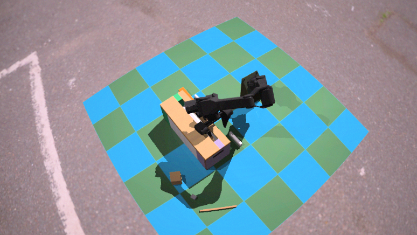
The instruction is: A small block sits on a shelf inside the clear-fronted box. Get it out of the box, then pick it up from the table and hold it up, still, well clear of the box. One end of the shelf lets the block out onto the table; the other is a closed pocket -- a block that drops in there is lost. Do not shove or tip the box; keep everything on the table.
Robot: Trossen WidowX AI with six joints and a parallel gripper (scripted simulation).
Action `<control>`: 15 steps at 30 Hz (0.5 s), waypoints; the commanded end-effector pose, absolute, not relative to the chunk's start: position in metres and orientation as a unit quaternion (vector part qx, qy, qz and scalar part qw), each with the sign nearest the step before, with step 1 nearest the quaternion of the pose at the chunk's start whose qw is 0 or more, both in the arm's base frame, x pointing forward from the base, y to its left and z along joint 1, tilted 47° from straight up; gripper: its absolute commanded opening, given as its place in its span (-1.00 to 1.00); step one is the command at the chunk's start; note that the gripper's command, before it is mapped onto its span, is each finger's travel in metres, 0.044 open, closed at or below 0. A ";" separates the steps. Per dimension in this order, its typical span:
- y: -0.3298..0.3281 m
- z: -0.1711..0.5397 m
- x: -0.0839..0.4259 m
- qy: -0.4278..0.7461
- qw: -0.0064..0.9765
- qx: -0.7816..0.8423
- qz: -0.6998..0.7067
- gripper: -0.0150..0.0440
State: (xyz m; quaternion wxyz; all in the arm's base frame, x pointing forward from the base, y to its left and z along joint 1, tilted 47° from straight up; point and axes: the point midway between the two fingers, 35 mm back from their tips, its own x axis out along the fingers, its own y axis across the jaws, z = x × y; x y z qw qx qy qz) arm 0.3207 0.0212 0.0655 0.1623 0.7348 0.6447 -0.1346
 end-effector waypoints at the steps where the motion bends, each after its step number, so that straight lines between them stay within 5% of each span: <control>1: 0.028 0.071 0.321 0.645 0.161 0.735 -0.133 0.86; 15: 0.042 0.087 0.322 0.645 0.160 0.735 -0.133 0.86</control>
